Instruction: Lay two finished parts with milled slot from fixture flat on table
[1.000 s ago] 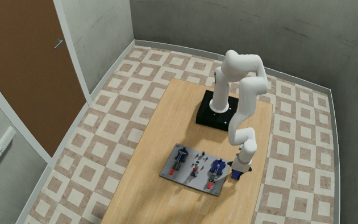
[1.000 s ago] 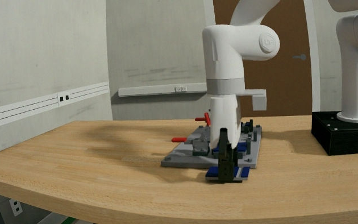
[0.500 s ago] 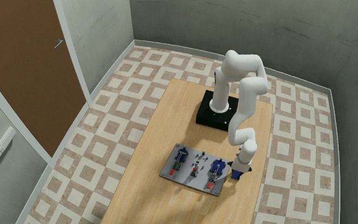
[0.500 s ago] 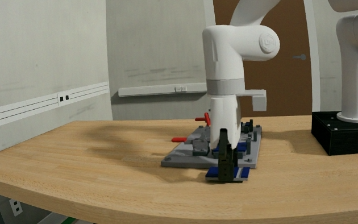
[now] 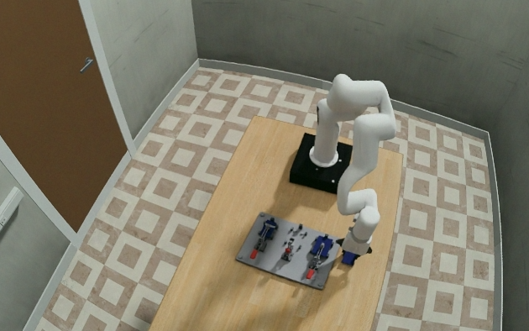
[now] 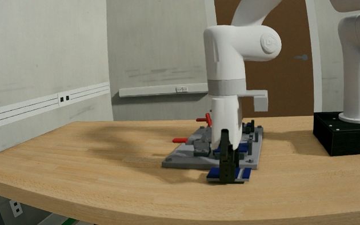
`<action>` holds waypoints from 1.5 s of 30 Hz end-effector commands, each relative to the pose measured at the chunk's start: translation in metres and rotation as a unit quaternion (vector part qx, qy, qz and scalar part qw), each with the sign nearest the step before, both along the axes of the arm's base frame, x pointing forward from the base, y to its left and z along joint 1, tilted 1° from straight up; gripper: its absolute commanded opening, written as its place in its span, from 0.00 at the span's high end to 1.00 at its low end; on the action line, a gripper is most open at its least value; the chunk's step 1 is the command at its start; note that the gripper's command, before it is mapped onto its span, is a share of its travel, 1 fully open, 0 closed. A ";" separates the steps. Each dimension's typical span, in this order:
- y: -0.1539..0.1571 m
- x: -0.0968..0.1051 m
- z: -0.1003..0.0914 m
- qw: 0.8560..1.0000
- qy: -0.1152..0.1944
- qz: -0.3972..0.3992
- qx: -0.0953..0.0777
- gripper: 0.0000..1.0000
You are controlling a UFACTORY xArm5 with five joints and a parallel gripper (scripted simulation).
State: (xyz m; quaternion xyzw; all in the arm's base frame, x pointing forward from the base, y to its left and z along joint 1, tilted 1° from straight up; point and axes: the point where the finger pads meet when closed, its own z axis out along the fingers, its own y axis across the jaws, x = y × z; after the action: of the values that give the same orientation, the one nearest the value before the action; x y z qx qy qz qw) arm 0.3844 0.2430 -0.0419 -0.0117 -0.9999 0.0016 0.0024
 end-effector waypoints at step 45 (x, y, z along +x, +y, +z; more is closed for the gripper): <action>0.001 0.002 -0.006 1.000 -0.002 0.000 0.001 1.00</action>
State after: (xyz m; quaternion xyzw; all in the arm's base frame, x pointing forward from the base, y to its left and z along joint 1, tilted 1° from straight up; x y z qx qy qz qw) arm 0.3844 0.2431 -0.0492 -0.0117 -0.9999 0.0015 0.0024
